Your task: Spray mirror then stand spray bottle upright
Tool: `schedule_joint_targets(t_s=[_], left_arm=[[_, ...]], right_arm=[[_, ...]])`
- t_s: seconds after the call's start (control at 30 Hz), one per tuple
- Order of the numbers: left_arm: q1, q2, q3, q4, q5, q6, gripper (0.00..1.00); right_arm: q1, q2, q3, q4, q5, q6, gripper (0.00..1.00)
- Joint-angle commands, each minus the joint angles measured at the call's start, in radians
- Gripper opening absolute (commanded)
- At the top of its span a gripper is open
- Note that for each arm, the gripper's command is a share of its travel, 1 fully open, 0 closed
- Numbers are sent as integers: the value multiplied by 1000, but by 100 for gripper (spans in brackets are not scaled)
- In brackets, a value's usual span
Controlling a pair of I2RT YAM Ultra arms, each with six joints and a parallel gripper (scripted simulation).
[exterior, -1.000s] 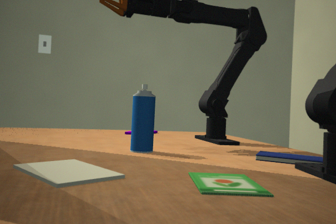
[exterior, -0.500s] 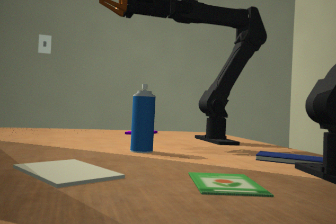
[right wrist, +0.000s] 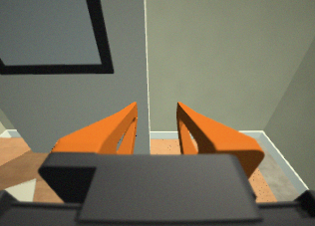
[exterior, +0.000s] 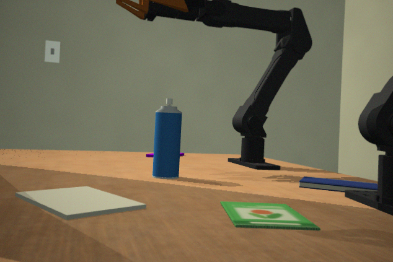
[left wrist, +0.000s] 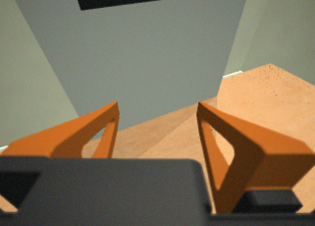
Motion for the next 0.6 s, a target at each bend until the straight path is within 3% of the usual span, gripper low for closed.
schedule_joint_targets(t_s=[0.0,0.27,0.37,0.57], left_arm=[[-38,22,-49,23,28,15,69],[-118,8,-153,66,57,31,69],[-123,7,-141,72,49,30,69],[-185,29,-248,87,84,46,69]], right_arm=[[-12,2,42,16,1,-4,37],[-12,2,42,16,1,-4,37],[-12,2,42,16,1,-4,37],[-12,2,42,16,1,-4,37]])
